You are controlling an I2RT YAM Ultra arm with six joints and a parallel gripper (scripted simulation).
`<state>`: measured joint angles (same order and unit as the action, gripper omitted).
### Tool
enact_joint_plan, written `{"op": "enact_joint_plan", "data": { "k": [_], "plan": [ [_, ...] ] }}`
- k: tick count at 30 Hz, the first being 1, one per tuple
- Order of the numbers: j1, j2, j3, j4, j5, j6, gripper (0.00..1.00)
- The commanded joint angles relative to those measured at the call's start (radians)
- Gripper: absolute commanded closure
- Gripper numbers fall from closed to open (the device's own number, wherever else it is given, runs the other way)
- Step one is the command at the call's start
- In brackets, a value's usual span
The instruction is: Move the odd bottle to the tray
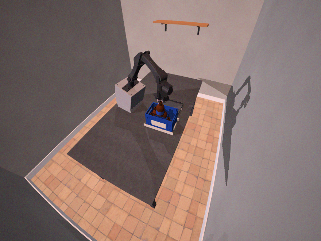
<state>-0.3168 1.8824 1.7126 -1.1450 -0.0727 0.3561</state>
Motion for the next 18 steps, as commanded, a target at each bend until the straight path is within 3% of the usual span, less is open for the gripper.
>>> {"op": "enact_joint_plan", "data": {
  "k": [1,18],
  "plan": [
    [-0.018,-0.062,0.053,-0.033,-0.006,-0.005,1.00],
    [-0.020,-0.067,0.075,-0.060,-0.005,-0.006,1.00]
  ]
}}
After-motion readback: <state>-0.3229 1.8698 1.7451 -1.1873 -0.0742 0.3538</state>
